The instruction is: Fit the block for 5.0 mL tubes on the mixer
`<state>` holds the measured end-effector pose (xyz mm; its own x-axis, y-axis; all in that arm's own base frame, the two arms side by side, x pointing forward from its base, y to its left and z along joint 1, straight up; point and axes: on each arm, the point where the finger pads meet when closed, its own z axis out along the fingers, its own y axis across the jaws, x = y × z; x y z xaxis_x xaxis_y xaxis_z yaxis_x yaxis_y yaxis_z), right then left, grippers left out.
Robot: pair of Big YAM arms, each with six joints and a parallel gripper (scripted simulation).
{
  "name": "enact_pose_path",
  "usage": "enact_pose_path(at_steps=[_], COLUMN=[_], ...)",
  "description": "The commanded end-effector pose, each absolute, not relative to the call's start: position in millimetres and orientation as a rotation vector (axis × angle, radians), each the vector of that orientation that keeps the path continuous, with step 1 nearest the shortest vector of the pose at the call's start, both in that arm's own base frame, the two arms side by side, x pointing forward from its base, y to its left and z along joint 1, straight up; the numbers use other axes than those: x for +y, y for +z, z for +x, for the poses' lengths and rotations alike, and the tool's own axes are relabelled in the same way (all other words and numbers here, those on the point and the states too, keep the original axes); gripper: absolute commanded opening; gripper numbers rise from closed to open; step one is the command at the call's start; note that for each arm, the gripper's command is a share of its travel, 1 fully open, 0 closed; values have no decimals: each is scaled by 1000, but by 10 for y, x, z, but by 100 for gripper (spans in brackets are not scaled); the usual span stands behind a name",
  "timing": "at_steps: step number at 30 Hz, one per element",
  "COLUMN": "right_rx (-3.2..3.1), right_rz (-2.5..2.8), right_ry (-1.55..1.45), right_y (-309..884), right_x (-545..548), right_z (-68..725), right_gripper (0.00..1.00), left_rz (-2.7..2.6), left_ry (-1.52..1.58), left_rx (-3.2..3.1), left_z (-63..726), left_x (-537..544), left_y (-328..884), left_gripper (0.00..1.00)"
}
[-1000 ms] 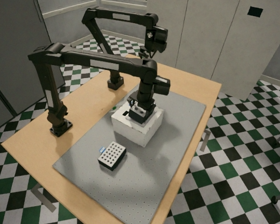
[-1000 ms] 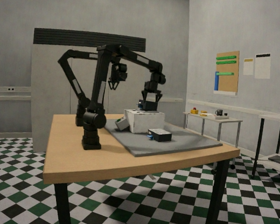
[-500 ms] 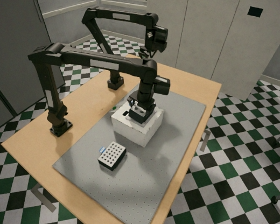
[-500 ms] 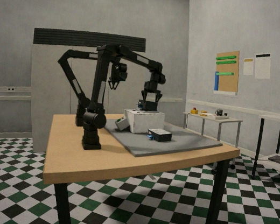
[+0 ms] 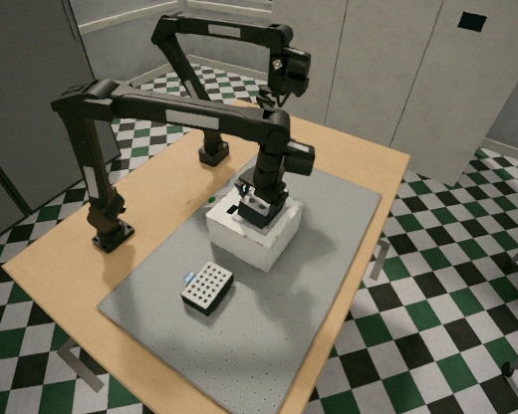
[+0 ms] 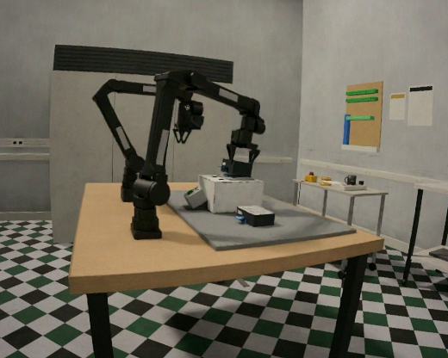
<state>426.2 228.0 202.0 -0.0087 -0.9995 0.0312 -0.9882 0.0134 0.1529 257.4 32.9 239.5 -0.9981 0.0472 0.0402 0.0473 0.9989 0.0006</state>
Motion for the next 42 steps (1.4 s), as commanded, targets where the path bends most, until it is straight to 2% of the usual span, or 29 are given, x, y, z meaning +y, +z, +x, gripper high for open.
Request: enact_pose_path(at_steps=[1,42], right_rx=[-2227,-2207], right_rz=[2218,2198], right_ry=[-73,-95], right_y=[2657,2495], right_x=[2424,2474], right_z=[4422,4475], right_gripper=[0,0], left_rz=[-51,-52], left_ry=[-1,-19], left_rx=[-3116,-3181], left_z=[2606,2763], left_x=[354,376], left_y=[2396,2654], left_gripper=[100,100])
